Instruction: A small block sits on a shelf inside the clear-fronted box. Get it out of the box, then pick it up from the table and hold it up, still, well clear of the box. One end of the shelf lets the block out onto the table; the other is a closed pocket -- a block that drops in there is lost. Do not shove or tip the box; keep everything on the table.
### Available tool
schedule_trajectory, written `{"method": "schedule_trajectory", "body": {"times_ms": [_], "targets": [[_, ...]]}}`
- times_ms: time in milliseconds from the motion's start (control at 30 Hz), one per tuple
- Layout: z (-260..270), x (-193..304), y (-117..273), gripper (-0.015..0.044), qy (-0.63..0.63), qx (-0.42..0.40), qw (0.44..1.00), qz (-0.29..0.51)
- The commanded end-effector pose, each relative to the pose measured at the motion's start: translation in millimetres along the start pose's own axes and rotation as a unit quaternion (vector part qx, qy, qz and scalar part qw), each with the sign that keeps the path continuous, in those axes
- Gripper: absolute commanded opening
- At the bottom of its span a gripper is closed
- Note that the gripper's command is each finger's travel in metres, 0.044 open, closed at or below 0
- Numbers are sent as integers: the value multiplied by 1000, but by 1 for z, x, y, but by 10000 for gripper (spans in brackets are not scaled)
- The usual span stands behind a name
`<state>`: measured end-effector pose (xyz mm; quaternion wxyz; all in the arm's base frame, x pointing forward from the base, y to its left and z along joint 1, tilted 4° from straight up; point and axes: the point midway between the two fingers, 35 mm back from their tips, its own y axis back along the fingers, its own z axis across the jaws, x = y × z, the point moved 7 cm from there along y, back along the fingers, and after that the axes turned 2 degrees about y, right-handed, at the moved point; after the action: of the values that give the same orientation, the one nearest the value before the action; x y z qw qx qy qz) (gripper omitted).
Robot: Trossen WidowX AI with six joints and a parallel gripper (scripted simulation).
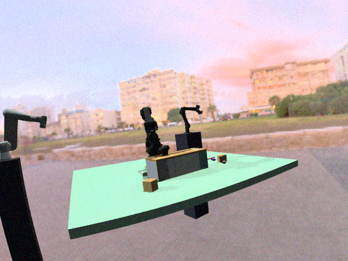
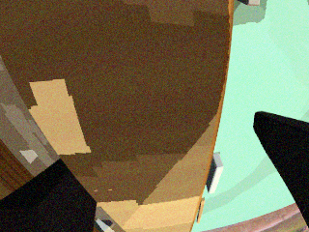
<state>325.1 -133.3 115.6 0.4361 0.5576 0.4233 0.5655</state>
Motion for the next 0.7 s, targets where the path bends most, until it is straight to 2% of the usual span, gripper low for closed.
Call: {"method": "schedule_trajectory", "body": {"times_ms": [0, 667], "targets": [[-1, -3, -7, 400, 1, 4, 1000, 3], [1, 41, -17, 400, 0, 1, 1000, 3]]}}
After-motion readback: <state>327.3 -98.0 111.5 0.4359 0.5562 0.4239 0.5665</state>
